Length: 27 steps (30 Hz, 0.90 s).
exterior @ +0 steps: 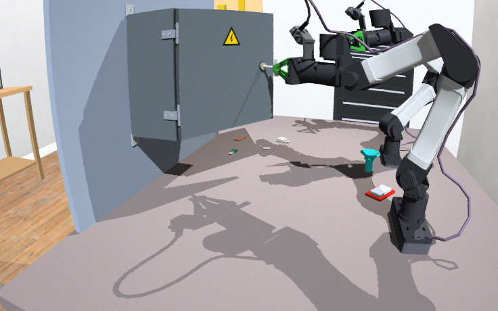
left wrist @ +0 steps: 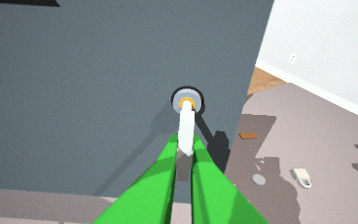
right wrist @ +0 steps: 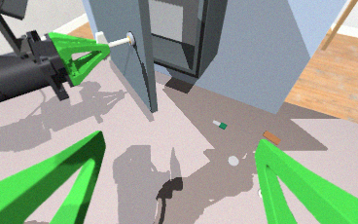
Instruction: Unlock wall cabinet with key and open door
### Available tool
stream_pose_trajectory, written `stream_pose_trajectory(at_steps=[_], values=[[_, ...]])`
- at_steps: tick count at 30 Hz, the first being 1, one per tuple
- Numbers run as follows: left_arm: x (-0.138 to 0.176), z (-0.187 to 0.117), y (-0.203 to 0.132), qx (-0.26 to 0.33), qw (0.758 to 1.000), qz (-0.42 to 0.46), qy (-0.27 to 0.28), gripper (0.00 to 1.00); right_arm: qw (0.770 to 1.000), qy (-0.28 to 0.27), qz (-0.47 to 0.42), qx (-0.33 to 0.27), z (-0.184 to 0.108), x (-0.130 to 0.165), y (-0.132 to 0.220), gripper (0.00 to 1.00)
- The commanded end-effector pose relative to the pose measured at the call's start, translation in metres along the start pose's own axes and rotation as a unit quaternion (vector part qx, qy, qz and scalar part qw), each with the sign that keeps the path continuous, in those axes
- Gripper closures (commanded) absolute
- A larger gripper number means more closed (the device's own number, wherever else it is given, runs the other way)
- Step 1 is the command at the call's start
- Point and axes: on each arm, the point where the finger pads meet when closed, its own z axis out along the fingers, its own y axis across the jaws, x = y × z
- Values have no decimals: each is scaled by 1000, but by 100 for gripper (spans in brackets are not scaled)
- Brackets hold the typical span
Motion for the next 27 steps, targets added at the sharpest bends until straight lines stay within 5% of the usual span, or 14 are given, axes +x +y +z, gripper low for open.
stream_pose_trajectory(at_steps=[1,25,27], values=[[-2,-17,4,27,1000,-3,-2,97,1000,-17,-4,-6,0,-10,2,0],[6,-33,11,66,998,-4,8,97,1000,-17,-4,-6,0,-10,2,0],[6,-33,12,66,998,-4,8,75,1000,-17,-4,-6,0,-10,2,0]])
